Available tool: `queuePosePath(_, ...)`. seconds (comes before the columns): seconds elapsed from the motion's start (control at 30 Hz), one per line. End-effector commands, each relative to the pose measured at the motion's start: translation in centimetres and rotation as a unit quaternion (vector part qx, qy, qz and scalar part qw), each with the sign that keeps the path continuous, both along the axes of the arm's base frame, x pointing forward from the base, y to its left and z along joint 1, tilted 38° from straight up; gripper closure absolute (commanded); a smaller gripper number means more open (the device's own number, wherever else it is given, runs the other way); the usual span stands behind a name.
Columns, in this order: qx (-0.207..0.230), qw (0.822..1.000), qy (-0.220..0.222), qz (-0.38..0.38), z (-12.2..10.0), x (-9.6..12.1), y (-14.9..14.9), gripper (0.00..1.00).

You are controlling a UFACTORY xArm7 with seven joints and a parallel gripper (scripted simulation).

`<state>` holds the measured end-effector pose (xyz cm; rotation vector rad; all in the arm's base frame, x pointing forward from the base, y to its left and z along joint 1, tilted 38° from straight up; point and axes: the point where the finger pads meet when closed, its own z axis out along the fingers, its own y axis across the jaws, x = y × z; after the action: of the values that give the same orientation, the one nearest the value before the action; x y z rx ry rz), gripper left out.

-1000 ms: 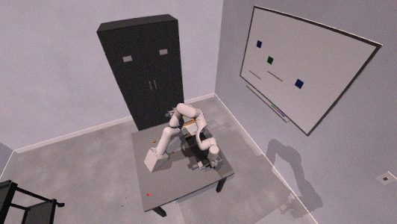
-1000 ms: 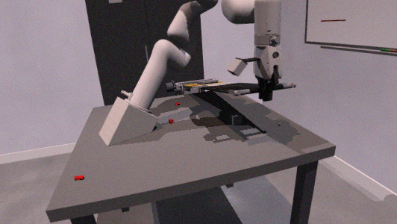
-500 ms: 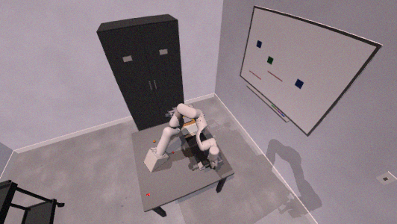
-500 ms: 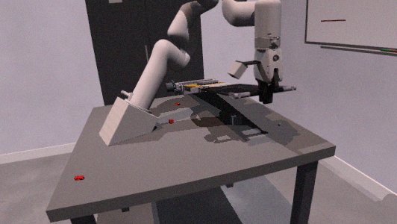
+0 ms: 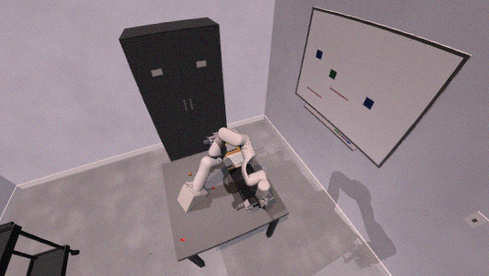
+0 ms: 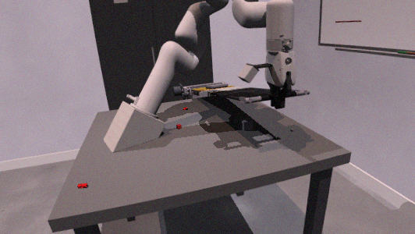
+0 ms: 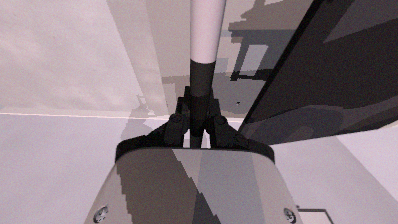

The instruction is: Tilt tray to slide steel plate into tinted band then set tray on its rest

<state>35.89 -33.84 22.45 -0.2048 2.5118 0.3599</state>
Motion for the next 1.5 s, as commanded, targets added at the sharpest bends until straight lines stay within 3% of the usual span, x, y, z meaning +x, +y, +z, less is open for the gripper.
queuePosePath(0.0, -0.003, 1.0, -0.002, -0.003, 3.5, -2.3, -0.7, 1.0)
queuePosePath(0.1, -0.003, 1.0, -0.002, -0.003, 6.6, -4.5, -1.0, 1.0)
queuePosePath(0.3, -0.003, 1.0, -0.002, -0.003, 0.4, -0.2, -0.3, 1.0)
queuePosePath(1.03, -0.003, 1.0, -0.002, -0.003, -0.5, 0.5, -0.2, 1.0)
queuePosePath(1.23, -0.003, 1.0, -0.002, -0.003, 5.9, -4.1, -0.9, 1.0)
queuePosePath(1.3, -0.003, 1.0, -0.002, -0.003, 4.4, -3.0, -0.8, 1.0)
queuePosePath(1.4, -0.003, 1.0, -0.002, -0.003, 0.1, 0.0, -0.3, 1.0)
queuePosePath(1.47, -0.003, 1.0, -0.002, -0.003, -0.3, 0.3, -0.2, 1.0)
